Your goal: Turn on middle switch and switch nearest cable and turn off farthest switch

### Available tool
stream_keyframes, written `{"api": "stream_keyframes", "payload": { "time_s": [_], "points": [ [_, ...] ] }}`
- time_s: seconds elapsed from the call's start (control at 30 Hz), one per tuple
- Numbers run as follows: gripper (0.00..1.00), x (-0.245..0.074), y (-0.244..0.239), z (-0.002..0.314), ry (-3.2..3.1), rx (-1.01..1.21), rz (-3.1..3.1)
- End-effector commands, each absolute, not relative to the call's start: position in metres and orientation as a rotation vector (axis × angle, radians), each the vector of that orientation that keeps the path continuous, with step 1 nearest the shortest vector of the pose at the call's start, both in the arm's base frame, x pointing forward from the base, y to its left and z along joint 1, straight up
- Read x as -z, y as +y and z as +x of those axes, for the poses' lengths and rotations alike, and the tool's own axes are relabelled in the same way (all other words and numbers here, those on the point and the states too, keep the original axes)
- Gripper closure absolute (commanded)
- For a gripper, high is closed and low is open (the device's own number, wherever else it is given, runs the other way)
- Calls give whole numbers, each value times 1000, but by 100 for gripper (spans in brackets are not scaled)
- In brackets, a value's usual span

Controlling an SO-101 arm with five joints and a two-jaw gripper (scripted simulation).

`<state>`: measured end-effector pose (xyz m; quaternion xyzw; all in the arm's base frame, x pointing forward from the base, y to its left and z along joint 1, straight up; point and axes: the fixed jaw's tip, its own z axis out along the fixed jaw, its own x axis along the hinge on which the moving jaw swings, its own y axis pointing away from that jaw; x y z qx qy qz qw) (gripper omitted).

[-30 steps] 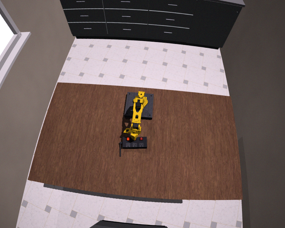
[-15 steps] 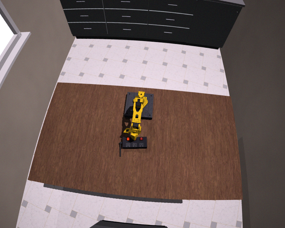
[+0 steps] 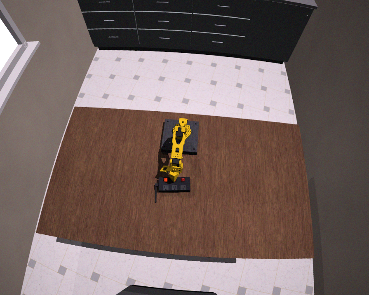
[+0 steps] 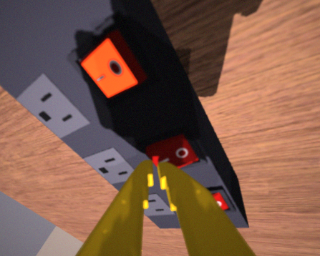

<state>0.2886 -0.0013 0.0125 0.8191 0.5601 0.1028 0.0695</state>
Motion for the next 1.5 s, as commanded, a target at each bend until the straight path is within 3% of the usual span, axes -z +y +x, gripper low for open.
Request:
{"api": "stream_keyframes", "payload": {
  "time_s": [0.0,1.47],
  "points": [
    [100,4,-4,276,1711,-216,2508],
    [100,14,-4,270,1711,-216,2508]
  ]
}}
